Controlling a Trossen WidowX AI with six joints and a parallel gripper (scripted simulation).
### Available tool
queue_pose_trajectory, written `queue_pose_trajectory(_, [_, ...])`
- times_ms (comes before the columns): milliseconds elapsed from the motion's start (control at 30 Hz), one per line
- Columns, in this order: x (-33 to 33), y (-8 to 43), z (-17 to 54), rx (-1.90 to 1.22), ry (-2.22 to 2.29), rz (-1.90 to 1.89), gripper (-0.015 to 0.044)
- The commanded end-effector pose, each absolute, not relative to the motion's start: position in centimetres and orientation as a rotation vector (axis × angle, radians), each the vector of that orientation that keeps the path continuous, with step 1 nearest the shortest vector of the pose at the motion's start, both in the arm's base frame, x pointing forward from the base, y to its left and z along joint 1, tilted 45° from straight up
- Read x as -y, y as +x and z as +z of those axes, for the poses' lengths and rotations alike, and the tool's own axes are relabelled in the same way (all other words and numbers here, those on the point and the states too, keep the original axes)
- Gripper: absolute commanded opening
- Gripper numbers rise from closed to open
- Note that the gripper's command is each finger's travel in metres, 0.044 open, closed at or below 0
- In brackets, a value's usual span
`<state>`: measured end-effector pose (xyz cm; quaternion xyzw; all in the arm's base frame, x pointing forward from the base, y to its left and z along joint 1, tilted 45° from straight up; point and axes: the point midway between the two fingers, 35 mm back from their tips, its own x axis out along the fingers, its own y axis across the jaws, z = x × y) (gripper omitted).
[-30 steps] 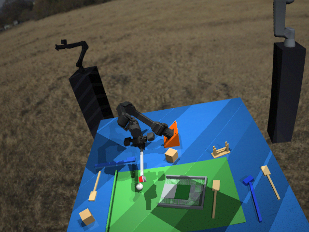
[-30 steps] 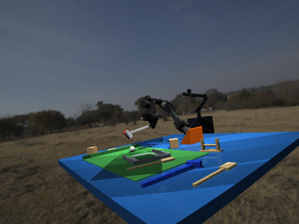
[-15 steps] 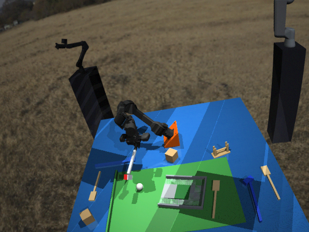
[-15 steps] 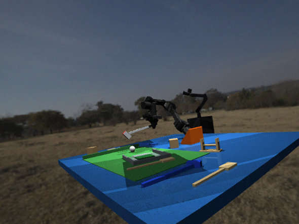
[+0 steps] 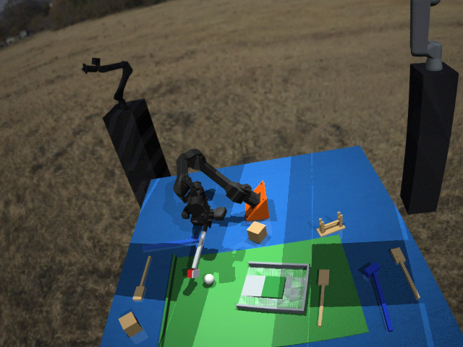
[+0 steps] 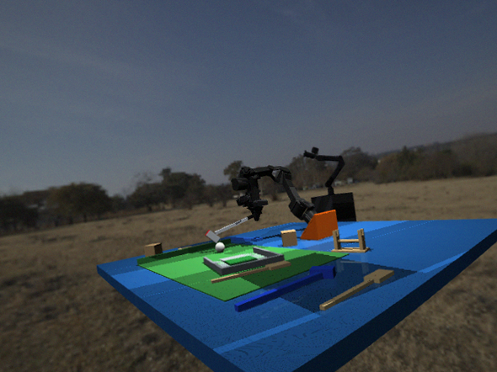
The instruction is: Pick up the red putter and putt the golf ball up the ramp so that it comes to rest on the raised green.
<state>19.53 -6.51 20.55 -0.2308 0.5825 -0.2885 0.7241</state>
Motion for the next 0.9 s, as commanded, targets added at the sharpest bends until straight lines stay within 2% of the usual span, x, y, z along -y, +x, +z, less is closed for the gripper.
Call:
queue_pose_trajectory(0, [6.9,19.6,20.2,-1.291,-0.514,-0.646,0.0])
queue_pose_trajectory(867, [8.7,20.0,18.5,-1.289,-0.511,-0.649,0.0])
